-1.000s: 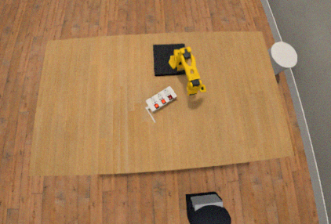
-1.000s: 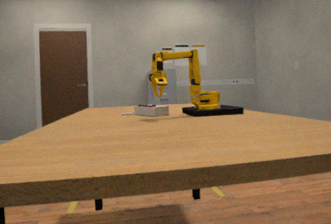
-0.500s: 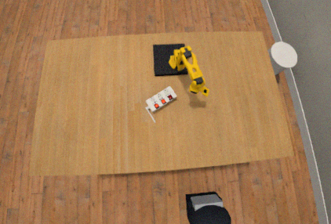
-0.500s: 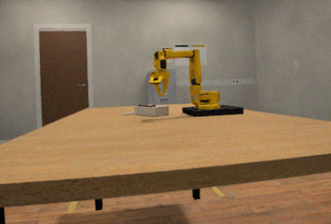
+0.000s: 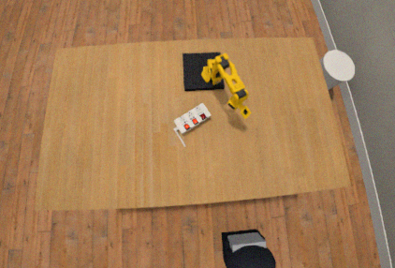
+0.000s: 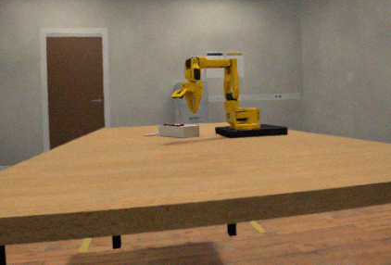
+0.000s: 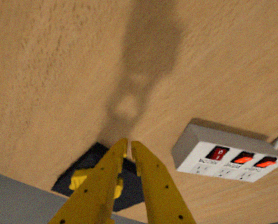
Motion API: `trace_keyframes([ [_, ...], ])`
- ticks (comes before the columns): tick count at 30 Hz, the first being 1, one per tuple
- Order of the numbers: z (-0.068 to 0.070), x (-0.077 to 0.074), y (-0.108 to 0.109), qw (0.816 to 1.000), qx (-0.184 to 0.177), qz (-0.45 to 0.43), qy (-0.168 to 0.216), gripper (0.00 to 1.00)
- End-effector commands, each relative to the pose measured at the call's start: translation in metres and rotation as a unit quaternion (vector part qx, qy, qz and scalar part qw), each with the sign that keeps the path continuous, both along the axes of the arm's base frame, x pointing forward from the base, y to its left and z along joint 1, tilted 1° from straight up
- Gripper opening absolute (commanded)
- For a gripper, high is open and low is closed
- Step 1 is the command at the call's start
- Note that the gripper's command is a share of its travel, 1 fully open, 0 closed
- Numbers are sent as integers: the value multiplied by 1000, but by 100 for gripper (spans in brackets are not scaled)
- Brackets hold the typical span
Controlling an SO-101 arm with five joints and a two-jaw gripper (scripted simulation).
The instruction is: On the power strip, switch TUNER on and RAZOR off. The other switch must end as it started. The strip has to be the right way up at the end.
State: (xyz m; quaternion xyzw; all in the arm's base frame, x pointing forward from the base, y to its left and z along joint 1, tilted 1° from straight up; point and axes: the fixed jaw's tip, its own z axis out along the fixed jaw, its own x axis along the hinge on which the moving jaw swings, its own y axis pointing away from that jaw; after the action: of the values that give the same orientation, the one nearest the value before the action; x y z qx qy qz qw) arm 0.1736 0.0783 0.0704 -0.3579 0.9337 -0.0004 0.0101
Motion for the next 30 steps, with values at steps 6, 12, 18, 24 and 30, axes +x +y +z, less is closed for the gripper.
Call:
trace_keyframes([
  [6,3,-8,8,991,1,-130,5,0],
  [12,4,-10,14,977,3,-214,5,0],
  [18,5,-12,17,964,4,-265,6,0],
  [24,6,-15,21,942,5,-335,6,0],
  [30,7,-17,24,918,6,-396,6,0],
])
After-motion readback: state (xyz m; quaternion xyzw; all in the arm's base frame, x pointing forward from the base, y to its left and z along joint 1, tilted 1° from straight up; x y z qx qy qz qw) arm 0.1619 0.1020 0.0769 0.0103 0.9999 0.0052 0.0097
